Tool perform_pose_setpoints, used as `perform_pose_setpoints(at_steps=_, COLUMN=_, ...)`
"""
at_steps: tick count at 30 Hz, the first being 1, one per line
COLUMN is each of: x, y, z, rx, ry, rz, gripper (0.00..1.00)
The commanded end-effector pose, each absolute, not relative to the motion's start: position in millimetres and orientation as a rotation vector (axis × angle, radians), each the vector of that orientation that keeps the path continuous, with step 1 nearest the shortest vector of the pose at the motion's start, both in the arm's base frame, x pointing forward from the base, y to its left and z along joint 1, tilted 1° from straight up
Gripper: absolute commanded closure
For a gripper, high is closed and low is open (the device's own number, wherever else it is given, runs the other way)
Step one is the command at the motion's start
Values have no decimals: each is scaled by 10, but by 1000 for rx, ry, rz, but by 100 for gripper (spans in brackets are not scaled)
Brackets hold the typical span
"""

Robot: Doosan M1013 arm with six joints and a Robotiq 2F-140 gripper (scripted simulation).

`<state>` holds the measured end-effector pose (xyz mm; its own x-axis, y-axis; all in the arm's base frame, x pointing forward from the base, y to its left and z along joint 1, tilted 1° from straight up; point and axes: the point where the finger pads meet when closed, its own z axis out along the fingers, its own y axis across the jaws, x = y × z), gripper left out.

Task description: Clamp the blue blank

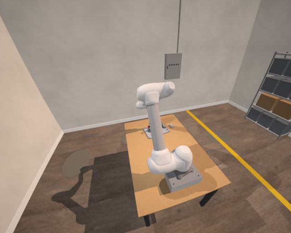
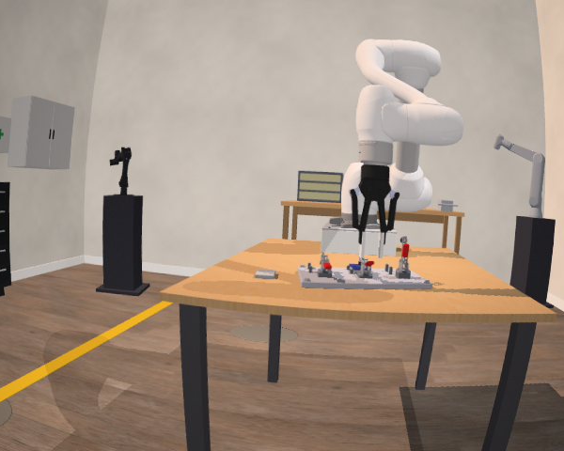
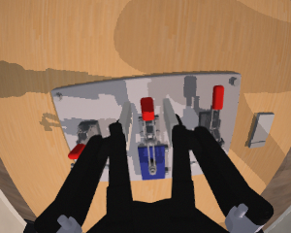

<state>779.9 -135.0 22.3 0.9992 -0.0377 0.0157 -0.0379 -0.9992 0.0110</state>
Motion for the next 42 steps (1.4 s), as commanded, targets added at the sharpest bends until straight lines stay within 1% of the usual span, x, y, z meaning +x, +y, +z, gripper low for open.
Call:
perform_pose_setpoints(at_steps=1, x=7800, y=-1350, z=225, rx=3130, ry=-59, rz=25, gripper=72)
perform_pose_setpoints(at_steps=2, x=7800, y=-1350, z=225, rx=3130, ry=-59, rz=25, gripper=72)
perform_pose_setpoints(at_steps=3, x=7800, y=-1350, z=225, rx=3130, ry=-59, rz=25, gripper=100)
perform_pose_setpoints(at_steps=42, x=7800, y=-1350, z=225, rx=3130, ry=-59, rz=25, gripper=100)
